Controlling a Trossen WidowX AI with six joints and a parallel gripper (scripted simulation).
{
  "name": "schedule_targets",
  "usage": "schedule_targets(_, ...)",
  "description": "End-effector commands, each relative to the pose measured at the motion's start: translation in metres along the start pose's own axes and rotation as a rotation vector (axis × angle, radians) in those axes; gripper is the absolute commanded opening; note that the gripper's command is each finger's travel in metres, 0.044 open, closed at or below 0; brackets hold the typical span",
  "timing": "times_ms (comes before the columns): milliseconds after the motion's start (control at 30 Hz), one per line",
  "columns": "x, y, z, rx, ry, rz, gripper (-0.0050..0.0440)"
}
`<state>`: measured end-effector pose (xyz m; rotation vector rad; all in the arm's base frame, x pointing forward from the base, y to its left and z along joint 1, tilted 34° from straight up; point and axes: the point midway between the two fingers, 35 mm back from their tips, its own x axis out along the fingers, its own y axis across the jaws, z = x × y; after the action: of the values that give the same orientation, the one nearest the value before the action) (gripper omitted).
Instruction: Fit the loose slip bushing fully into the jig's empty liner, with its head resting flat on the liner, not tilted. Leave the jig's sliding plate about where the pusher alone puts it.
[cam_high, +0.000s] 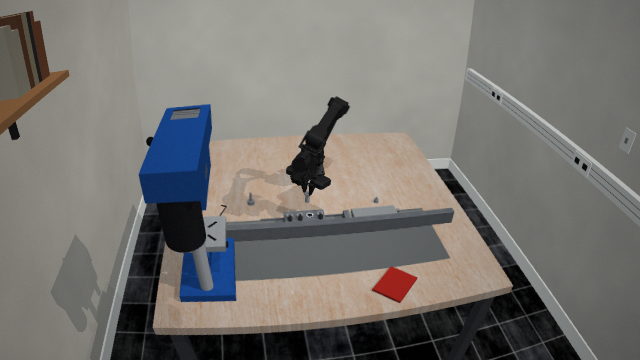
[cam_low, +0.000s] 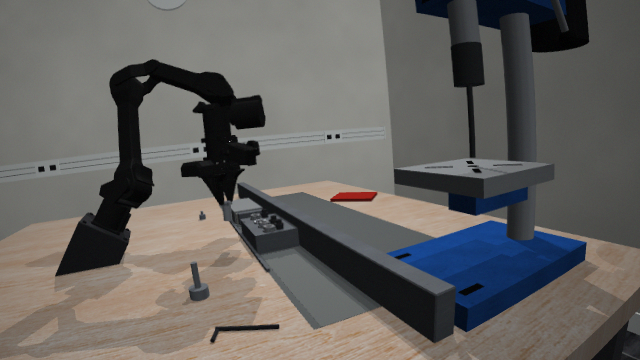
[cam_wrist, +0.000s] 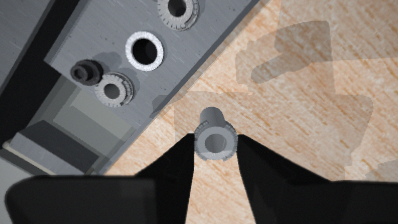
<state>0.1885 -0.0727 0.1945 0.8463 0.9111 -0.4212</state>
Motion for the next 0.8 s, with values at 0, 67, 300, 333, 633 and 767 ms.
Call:
schedule_targets(0, -0.0047, 0.0032, 0.0036, 0.113, -0.017, 0.004, -0.0050)
schedule_targets(67, -0.0048, 0.0033, 0.0038, 0.181, -0.017, 0.005, -0.0050)
schedule_targets(300, -0.0048, 0.0033, 0.0039, 0.354, -0.016, 0.006, -0.0050)
schedule_targets(333, -0.0050, 0.0034, 0.0039, 0.388, -0.017, 0.007, -0.0050)
schedule_targets(633, -0.0052, 0.0037, 0.0045, 0.693, -0.015, 0.009, -0.0050)
schedule_targets(767, -0.0045, 0.0067, 0.0078, 0.703, -0.018, 0.008, -0.0050)
